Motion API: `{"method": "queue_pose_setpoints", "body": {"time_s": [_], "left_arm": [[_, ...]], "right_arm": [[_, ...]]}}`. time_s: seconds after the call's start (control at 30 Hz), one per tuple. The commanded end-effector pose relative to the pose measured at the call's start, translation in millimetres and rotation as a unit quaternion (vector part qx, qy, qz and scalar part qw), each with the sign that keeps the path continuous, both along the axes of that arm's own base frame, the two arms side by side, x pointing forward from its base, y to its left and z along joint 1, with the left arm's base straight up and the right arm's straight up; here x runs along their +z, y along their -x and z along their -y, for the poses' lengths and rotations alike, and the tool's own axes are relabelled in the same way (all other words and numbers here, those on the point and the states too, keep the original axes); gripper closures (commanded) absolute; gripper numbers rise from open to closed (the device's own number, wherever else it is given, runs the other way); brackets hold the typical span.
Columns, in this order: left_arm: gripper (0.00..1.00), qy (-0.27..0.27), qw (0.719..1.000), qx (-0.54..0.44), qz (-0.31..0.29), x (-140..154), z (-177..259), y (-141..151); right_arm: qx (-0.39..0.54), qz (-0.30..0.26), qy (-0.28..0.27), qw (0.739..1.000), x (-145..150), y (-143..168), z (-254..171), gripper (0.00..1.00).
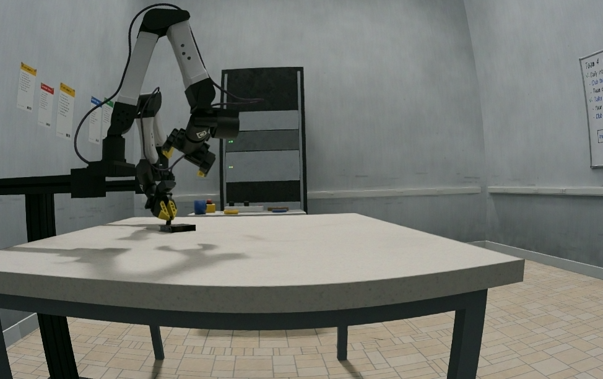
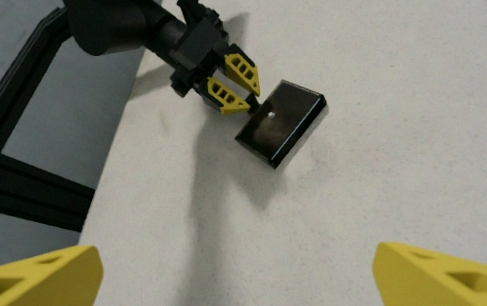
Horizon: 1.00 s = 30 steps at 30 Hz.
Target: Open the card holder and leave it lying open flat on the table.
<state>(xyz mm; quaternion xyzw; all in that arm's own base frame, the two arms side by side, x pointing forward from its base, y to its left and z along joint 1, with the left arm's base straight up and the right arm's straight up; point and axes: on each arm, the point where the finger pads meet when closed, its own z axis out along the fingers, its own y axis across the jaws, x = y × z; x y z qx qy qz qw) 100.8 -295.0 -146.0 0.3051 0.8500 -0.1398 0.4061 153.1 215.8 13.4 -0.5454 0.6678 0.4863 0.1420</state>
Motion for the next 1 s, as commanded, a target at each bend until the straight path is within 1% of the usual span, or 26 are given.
{"method": "queue_pose_setpoints", "body": {"time_s": [0.0,0.13,0.2,0.33,0.4,0.63,0.77,0.83,0.97], "left_arm": [[0.92,0.000,1.000,-0.011,-0.001,2,2,1],[0.92,-0.014,1.000,-0.019,-0.002,10,5,-3],[0.92,-0.021,1.000,-0.021,-0.003,14,6,-6],[0.92,-0.022,1.000,-0.020,-0.004,31,15,-17],[0.92,-0.022,1.000,-0.020,-0.004,31,15,-17],[0.92,-0.006,1.000,-0.008,-0.001,60,30,-35],[0.92,0.005,1.000,-0.004,0.000,68,36,-38],[0.92,0.019,1.000,-0.003,0.001,72,41,-39],[0.92,0.020,1.000,-0.004,0.001,73,42,-38]], "right_arm": [[-0.024,0.008,-0.025,0.999,10,-15,-4,0.00],[-0.032,0.025,-0.038,0.998,20,-26,-5,0.00],[-0.034,0.024,-0.040,0.998,23,-27,-4,0.00],[-0.038,0.033,-0.048,0.998,29,-31,-2,0.00],[-0.038,0.033,-0.048,0.998,29,-31,-2,0.00],[-0.038,0.048,-0.058,0.996,39,-34,3,0.00],[-0.036,0.058,-0.062,0.996,44,-36,7,0.00],[-0.035,0.064,-0.064,0.995,46,-36,9,0.00],[-0.034,0.070,-0.065,0.995,49,-37,10,0.00]]}}
